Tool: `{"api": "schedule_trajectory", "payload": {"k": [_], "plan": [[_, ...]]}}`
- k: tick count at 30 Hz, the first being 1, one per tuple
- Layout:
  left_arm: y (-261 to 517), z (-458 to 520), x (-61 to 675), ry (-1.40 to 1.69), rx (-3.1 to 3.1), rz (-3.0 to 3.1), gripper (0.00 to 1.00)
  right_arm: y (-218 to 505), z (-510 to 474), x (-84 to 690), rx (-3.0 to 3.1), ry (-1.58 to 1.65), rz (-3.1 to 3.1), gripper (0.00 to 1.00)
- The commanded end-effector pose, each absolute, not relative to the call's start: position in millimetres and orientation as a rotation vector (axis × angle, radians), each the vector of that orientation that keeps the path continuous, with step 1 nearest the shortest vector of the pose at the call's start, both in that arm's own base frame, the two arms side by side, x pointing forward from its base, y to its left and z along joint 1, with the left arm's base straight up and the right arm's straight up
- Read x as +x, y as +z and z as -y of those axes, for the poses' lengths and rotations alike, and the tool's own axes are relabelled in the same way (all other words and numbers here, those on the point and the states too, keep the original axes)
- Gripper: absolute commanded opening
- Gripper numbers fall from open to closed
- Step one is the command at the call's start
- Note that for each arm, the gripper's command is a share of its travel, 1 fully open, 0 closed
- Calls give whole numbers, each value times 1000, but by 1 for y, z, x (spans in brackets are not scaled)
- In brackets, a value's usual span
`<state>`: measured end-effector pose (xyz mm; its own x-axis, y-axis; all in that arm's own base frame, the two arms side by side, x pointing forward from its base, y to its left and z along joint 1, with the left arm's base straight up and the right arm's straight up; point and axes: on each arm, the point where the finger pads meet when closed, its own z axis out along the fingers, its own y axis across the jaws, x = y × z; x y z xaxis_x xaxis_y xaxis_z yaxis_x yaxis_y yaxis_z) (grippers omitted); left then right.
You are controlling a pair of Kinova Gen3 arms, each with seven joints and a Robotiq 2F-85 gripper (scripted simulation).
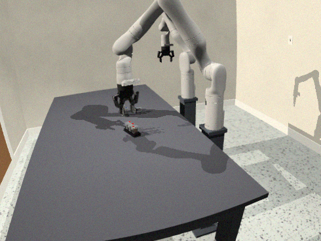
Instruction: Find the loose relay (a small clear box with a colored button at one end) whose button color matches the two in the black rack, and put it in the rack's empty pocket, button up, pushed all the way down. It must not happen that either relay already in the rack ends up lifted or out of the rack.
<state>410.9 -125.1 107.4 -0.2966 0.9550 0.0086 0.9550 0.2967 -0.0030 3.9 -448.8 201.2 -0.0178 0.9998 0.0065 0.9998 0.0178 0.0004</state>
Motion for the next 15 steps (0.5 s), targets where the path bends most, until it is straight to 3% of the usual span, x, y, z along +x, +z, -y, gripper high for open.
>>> {"api": "schedule_trajectory", "payload": {"k": [1, 15], "plan": [[115, 125, 414, -6, -1860, 2530, 578, 200, 450, 1, -2218, 0, 2225, 1000], [116, 125, 413, -5, -1860, 2528, 578, 200, 450, 1, -2218, 0, 2225, 1000]]}}
